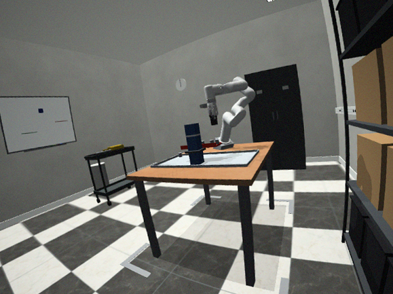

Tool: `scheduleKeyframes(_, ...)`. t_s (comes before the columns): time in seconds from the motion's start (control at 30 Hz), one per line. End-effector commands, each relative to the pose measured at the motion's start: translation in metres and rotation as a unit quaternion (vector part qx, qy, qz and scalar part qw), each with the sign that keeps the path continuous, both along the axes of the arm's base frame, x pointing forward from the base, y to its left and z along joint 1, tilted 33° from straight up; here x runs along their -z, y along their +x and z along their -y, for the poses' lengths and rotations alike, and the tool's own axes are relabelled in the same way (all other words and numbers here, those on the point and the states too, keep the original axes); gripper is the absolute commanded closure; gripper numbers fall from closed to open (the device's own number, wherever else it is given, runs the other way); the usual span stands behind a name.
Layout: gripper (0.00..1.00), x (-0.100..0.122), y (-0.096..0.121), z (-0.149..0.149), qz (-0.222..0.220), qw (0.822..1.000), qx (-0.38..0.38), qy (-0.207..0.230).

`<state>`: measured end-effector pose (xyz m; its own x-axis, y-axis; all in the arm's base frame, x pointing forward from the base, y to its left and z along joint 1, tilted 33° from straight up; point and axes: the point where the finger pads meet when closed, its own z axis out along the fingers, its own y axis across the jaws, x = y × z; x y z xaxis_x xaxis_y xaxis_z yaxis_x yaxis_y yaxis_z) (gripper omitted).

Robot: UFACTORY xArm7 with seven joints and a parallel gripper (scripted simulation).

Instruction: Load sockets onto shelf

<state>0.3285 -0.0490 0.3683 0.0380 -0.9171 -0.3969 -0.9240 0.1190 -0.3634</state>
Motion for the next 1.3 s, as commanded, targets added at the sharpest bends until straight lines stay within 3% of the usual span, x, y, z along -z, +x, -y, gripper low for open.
scheduleKeyframes(0.0, 0.48, -0.009, -0.003, 0.004, 0.002, 1.000, 0.001, 0.000)
scheduleKeyframes(0.63, 0.48, -0.012, -0.005, 0.006, 0.002, 1.000, 0.001, 0.000)
scheduleKeyframes(0.67, 0.00, -0.011, -0.006, 0.007, 0.002, 1.000, 0.001, -0.001)
scheduleKeyframes(0.73, 0.00, 0.000, -0.023, 0.032, 0.001, 1.000, 0.004, -0.004)
scheduleKeyframes(0.77, 0.00, 0.013, -0.042, 0.053, 0.000, 1.000, 0.006, -0.007)
scheduleKeyframes(0.9, 0.00, 0.013, -0.042, 0.053, 0.000, 1.000, 0.006, -0.007)
scheduleKeyframes(0.93, 0.00, 0.028, -0.066, 0.075, -0.001, 1.000, 0.007, -0.007)
scheduleKeyframes(1.0, 0.00, 0.028, -0.066, 0.075, -0.001, 1.000, 0.007, -0.007)
scheduleKeyframes(1.03, 0.00, 0.043, -0.089, 0.091, -0.001, 1.000, 0.006, -0.006)
scheduleKeyframes(1.13, 0.00, 0.044, -0.090, 0.093, -0.001, 1.000, 0.006, -0.006)
scheduleKeyframes(1.17, 0.00, 0.058, -0.112, 0.104, 0.000, 1.000, 0.004, -0.004)
scheduleKeyframes(1.23, 0.00, 0.058, -0.112, 0.104, 0.000, 1.000, 0.004, -0.004)
scheduleKeyframes(1.27, 0.00, 0.068, -0.126, 0.110, 0.001, 1.000, 0.002, -0.002)
